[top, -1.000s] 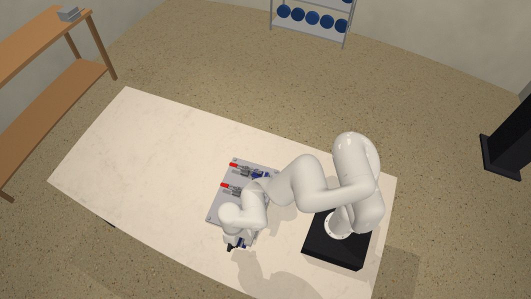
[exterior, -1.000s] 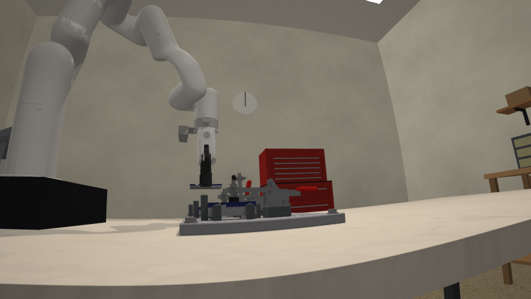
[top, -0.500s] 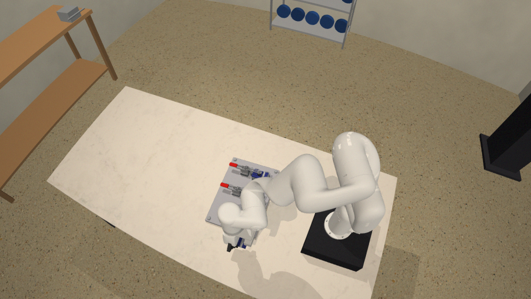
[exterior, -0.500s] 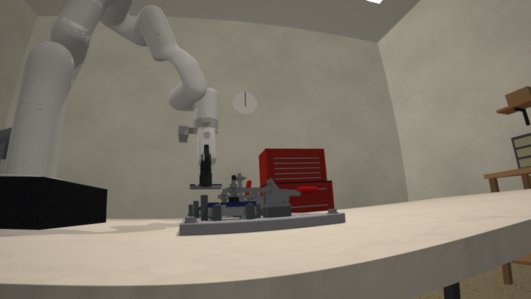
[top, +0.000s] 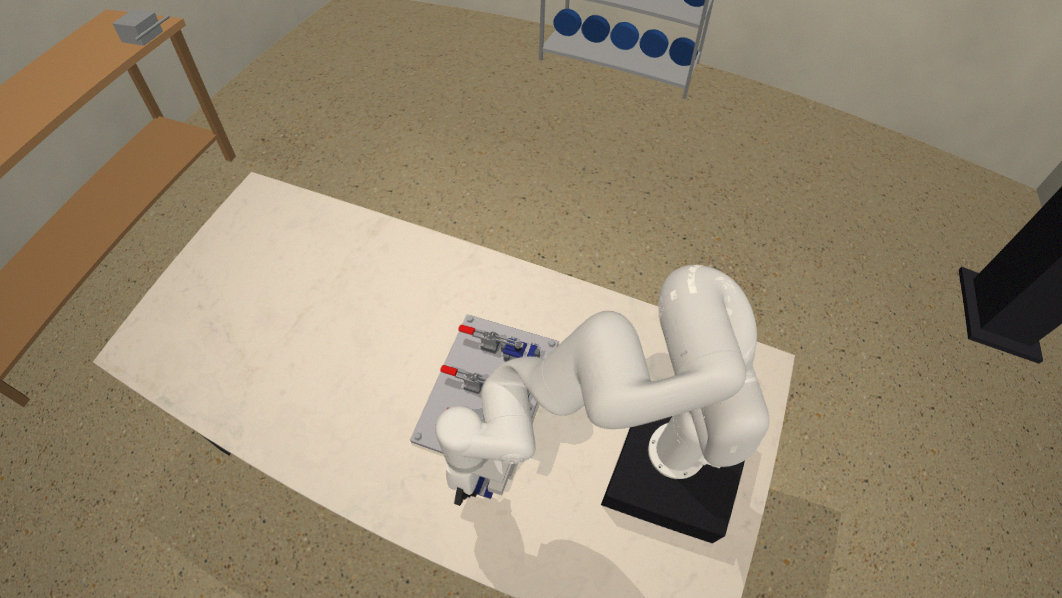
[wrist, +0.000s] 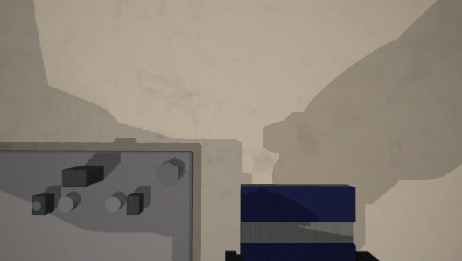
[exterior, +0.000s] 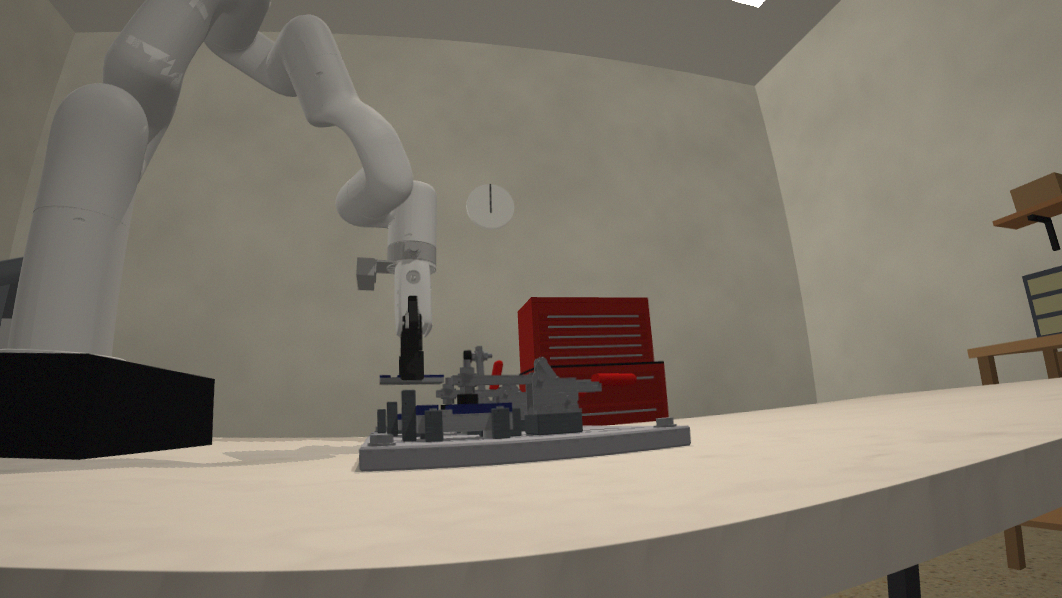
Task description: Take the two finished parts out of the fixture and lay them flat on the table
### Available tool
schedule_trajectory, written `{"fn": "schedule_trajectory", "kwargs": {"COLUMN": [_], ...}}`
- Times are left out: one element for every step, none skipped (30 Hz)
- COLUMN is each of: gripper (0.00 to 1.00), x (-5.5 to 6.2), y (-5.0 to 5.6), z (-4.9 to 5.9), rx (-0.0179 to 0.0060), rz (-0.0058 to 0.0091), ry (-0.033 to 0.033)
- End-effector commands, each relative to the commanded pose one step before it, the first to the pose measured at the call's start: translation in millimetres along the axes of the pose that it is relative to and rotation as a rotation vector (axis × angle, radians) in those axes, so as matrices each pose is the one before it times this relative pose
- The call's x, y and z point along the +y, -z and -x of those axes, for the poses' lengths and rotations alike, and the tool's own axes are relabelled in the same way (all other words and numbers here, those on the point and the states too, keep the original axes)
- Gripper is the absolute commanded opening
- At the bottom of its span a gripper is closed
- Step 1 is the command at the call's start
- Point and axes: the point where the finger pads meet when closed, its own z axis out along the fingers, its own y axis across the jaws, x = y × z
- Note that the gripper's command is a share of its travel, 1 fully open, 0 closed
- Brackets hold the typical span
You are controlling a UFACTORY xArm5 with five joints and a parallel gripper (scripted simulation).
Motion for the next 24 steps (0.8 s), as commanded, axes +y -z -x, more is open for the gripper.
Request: {"fn": "schedule_trajectory", "kwargs": {"gripper": [0.0,0.0,0.0,0.0,0.0,0.0,0.0,0.0,0.0,0.0,0.0,0.0,0.0,0.0,0.0,0.0,0.0,0.0,0.0,0.0,0.0,0.0,0.0,0.0], "x": [0.59,0.0,0.0,0.0,0.0,0.0,0.0,0.0,0.0,0.0,0.0,0.0,0.0,0.0,0.0,0.0,0.0,0.0,0.0,0.0,0.0,0.0,0.0,0.0], "y": [-7.9,-2.2,-2.28,-2.36,-2.42,-2.48,0.0,0.0,-2.52,-2.56,-2.58,-2.59,-2.59,-2.57,-2.55,-2.51,-2.47,-2.41,-2.36,-2.28,-2.2,-2.11,-2.01,0.0], "z": [1.19,0.0,0.01,0.0,0.01,0.0,0.0,0.0,0.01,0.0,0.01,0.0,0.0,0.01,0.0,0.01,0.0,0.01,0.0,0.01,0.0,0.0,0.01,0.0], "rx": [-0.00291,0.0,0.0,0.0,0.0,0.0,0.0,0.0,0.0,0.0,0.0,0.0,0.0,0.0,0.0,0.0,0.0,0.0,0.0,0.0,0.0,0.0,0.0,0.0], "rz": [0.00147,0.0,0.0,0.0,0.0,0.0,0.0,0.0,0.0,0.0,0.0,0.0,0.0,0.0,0.0,0.0,0.0,0.0,0.0,0.0,0.0,0.0,0.0,0.0], "ry": [0.0,0.0,0.0,0.0,0.0,0.0,0.0,0.0,0.0,0.0,0.0,0.0,0.0,0.0,0.0,0.0,0.0,0.0,0.0,0.0,0.0,0.0,0.0,0.0]}}
